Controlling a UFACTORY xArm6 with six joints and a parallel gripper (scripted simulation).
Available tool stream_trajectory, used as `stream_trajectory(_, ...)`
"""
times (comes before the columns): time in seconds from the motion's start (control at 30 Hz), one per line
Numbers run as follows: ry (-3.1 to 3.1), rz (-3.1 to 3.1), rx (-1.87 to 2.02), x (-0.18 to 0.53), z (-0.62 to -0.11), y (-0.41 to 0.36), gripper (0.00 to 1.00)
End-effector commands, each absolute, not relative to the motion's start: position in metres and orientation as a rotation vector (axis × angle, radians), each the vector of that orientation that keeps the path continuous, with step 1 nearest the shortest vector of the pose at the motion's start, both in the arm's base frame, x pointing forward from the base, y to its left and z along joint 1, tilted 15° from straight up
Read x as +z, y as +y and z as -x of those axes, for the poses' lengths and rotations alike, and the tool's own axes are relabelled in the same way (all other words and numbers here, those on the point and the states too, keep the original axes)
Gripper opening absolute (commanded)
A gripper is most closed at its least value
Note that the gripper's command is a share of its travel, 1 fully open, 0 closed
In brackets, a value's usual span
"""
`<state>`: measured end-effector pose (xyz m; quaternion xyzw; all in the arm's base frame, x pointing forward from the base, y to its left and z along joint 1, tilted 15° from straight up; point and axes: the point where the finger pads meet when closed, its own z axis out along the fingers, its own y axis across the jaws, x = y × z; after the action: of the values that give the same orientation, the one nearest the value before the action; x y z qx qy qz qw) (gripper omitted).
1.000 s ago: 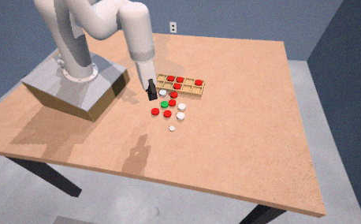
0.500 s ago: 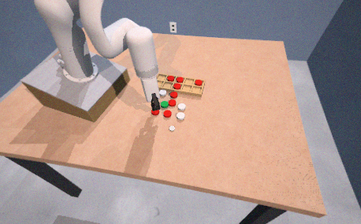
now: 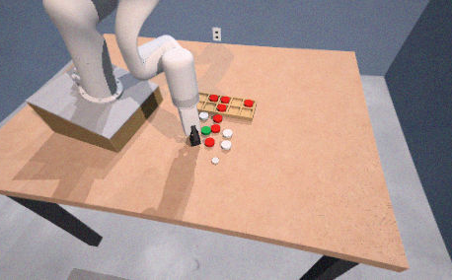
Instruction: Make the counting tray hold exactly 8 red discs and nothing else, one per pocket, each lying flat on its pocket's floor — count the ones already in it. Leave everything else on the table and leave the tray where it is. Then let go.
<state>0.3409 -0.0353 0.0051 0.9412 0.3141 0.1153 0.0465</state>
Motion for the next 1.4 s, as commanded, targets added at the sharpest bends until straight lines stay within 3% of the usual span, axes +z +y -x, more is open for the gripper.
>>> stream_trajectory(0.0,0.96,-2.868,0.359,0.0063,-0.343,-0.0354,0.47)
stream_trajectory(0.27,0.96,-2.868,0.359,0.0063,-0.343,-0.0354,0.47)
stream_trajectory(0.3,0.96,-2.868,0.359,0.0063,-0.343,-0.0354,0.0)
stream_trajectory(1.37,0.96,-2.868,0.359,0.0063,-0.343,-0.0354,0.0)
